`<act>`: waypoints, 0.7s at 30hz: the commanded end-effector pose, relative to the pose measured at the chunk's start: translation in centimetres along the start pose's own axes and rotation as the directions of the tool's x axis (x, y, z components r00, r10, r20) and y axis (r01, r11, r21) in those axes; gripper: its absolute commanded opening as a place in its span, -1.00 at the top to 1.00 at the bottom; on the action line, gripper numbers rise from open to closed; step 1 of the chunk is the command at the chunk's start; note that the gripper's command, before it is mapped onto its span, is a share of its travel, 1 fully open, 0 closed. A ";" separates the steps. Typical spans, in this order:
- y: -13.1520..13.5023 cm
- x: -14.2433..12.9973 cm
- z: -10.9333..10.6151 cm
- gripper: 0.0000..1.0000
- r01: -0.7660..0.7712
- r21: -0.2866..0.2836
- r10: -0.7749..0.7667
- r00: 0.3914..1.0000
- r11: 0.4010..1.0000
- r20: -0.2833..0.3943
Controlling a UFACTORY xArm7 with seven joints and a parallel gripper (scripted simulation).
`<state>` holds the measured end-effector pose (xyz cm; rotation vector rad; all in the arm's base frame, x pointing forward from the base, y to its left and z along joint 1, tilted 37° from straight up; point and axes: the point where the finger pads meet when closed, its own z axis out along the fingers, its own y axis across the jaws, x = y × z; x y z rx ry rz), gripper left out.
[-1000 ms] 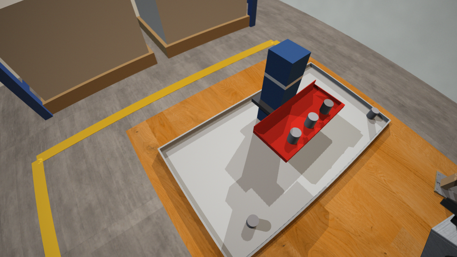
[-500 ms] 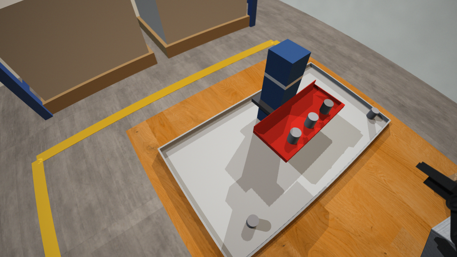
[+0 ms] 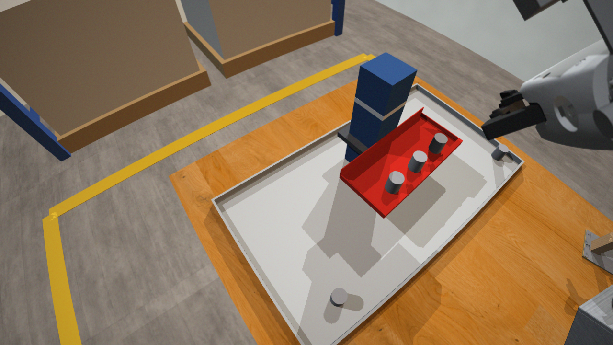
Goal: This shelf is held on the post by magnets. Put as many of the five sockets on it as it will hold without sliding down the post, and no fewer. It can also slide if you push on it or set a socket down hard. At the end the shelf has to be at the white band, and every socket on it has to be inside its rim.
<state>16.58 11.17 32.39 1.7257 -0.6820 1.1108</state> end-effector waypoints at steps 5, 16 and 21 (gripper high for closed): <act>2.7 0.9 8.4 -1.00 -0.296 -0.008 0.289 0.924 0.955 0.249; 4.2 -2.2 14.7 -1.00 -0.551 -0.108 0.533 0.708 0.827 0.463; 4.0 -3.8 16.3 -1.00 -0.629 -0.143 0.594 0.600 0.764 0.536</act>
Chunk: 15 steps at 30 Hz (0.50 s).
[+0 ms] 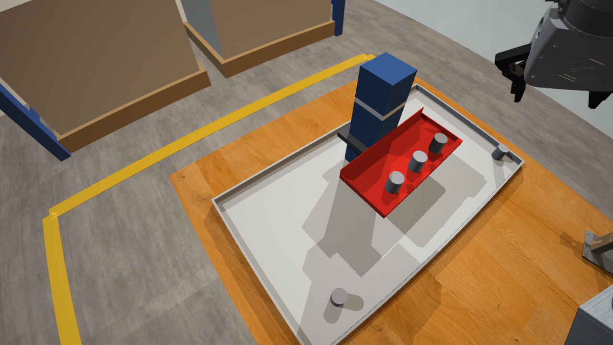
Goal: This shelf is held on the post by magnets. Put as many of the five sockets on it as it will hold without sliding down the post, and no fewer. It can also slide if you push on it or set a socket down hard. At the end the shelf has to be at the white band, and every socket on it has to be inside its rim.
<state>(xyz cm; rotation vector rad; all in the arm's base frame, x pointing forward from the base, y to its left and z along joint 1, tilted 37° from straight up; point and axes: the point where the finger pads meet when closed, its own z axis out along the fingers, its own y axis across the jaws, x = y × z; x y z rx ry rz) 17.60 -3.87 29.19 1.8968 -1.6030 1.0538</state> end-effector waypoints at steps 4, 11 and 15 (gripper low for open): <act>0.5 -1.3 4.0 -1.00 -0.226 0.057 0.207 0.950 0.973 0.233; -0.3 -3.5 5.3 -1.00 -0.356 0.080 0.301 0.873 0.931 0.384; -1.3 -5.0 5.6 -1.00 -0.433 0.097 0.340 0.811 0.896 0.477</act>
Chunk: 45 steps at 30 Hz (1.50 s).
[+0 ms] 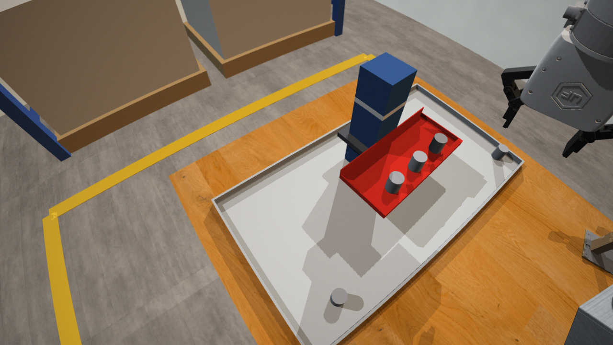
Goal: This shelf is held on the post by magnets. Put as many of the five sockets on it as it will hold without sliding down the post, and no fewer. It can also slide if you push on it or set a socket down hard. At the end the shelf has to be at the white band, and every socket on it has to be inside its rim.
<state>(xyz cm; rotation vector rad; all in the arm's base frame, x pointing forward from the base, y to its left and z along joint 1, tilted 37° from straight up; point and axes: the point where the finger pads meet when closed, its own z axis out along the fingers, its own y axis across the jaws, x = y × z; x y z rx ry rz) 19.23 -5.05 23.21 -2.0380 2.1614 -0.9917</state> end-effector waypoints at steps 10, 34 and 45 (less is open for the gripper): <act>-0.7 -1.9 1.4 -1.00 -0.110 0.088 0.096 0.983 0.990 0.154; -9.9 1.2 3.0 -0.23 -0.265 0.076 0.243 0.944 0.961 0.223; -13.3 4.6 7.6 -0.23 -0.363 0.048 0.347 0.917 0.931 0.199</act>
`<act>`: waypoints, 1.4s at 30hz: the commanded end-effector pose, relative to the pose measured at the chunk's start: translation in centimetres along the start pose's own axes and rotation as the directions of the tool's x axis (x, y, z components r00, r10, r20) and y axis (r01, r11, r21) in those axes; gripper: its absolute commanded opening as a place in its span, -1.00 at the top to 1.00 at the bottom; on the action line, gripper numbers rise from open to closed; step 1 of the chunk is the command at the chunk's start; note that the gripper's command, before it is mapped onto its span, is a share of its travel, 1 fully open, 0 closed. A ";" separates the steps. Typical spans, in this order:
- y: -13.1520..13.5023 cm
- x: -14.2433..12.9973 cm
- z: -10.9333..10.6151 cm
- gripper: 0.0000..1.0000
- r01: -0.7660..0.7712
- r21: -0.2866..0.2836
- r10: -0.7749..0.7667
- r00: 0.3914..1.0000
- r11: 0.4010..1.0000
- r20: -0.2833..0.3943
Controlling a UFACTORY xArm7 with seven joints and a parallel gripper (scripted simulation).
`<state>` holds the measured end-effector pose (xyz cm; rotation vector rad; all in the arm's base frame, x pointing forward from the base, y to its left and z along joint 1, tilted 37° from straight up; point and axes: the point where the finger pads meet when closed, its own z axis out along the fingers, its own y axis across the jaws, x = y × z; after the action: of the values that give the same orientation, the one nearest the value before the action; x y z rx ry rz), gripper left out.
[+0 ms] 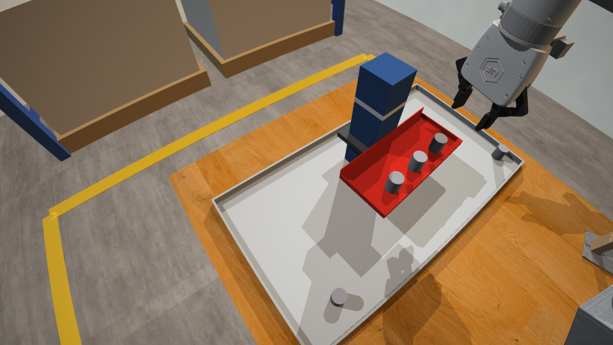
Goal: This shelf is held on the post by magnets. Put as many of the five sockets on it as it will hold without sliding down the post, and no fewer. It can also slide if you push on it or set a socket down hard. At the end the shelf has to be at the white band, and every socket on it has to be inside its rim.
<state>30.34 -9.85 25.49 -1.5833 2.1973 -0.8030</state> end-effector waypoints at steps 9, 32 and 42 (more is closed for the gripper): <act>-3.8 2.9 5.2 -0.23 -0.075 -0.013 0.075 0.996 0.997 -0.043; -3.9 3.0 7.8 -0.23 -0.076 -0.014 0.075 0.996 0.997 -0.040; -3.9 3.0 8.2 -0.23 -0.076 -0.014 0.075 0.996 0.997 -0.040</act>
<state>36.73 -15.62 21.50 -1.4946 2.2835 -0.8012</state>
